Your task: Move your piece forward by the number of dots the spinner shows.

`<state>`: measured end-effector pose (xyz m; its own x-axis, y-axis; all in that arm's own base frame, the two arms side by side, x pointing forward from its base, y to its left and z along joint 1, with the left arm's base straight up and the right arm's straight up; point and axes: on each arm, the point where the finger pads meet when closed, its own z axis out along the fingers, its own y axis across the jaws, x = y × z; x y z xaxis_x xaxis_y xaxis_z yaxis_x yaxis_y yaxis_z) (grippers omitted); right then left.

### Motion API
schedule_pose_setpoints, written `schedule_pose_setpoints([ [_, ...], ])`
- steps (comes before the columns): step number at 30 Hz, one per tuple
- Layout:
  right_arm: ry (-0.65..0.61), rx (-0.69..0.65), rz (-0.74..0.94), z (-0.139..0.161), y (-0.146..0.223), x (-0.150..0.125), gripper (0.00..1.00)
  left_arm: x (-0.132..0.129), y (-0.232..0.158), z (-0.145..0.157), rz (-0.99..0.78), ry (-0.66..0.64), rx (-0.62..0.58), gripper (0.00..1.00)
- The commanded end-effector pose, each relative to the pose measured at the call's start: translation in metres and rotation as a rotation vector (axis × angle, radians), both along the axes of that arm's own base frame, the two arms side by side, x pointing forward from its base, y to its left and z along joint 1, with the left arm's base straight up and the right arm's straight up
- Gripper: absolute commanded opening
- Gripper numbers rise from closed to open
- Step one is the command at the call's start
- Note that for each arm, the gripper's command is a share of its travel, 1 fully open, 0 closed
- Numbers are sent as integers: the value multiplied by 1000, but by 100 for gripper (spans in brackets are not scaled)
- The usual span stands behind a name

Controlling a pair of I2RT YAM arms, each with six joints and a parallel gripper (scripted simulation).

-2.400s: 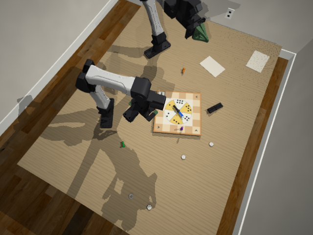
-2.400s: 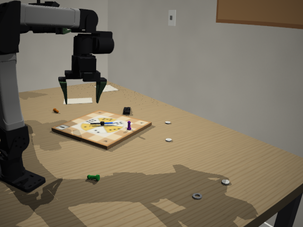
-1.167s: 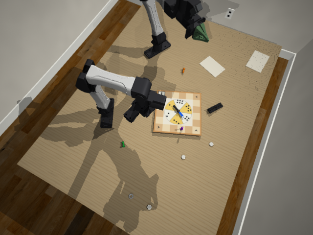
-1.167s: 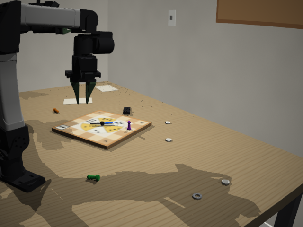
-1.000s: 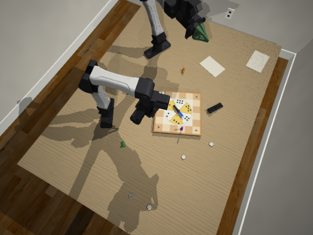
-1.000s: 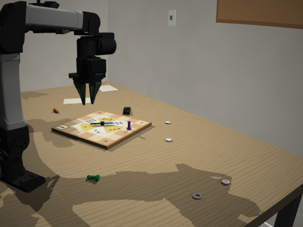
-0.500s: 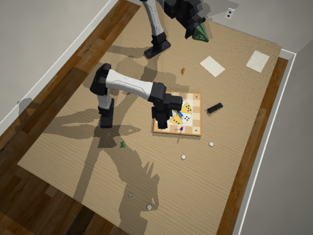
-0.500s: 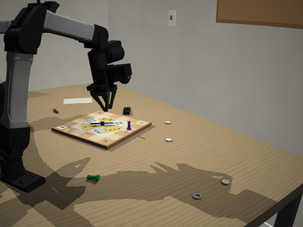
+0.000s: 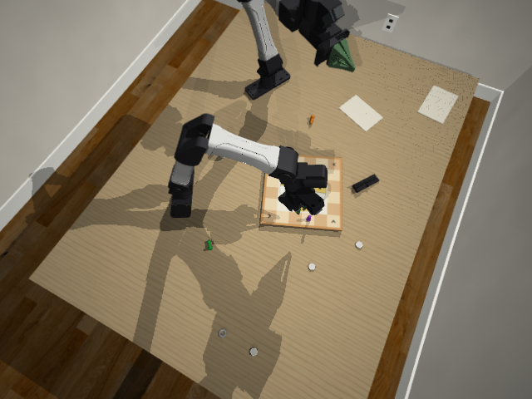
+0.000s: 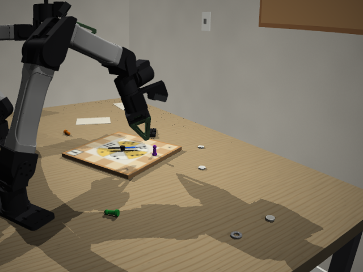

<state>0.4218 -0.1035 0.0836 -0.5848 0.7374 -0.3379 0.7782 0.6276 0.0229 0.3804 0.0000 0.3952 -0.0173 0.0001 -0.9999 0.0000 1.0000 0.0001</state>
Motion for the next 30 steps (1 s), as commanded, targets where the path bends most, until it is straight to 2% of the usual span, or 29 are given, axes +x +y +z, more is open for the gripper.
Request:
schedule_pose_setpoints([
  [1, -37, -88, 212, -6, 0, 28, 27, -1, 0, 2, 0, -3, 0, 0],
  [3, -15, -87, 215, -14, 0, 25, 27, -1, 0, 2, 0, -3, 0, 0],
  [4, -62, -99, 198, 2, -5, 37, 27, -1, 0, 2, 0, -3, 0, 0],
  [5, -78, -91, 164, 10, -10, 36, 27, -1, 0, 2, 0, -3, 0, 0],
  [6, -51, -58, 140, -1, -6, 26, 27, -1, 0, 2, 0, -3, 0, 0],
  [8, -25, -47, 166, -14, 9, 27, 27, -1, 0, 2, 0, -3, 0, 0],
  [14, -43, -53, 147, -6, 1, 27, 27, -1, 0, 3, 0, -7, 0, 0],
  [19, -22, -49, 144, -13, 0, 24, 27, -1, 0, 2, 0, -3, 0, 0],
  [20, -76, -75, 134, 21, 6, 29, 27, -1, 0, 2, 0, -3, 0, 0],
  [22, 40, -52, 107, -22, -4, 8, 27, -1, 0, 2, 0, -3, 0, 0],
  [23, -39, -60, 135, 4, 3, 24, 27, -1, 0, 2, 0, -3, 0, 0],
  [25, -41, -64, 136, 2, 3, 25, 27, -1, 0, 2, 0, -3, 0, 0],
  [26, -5, -54, 133, -21, -5, 19, 27, -1, 0, 2, 0, -3, 0, 0],
  [30, 1, -55, 133, -20, -4, 19, 27, -1, 0, 2, 0, -3, 0, 0],
])
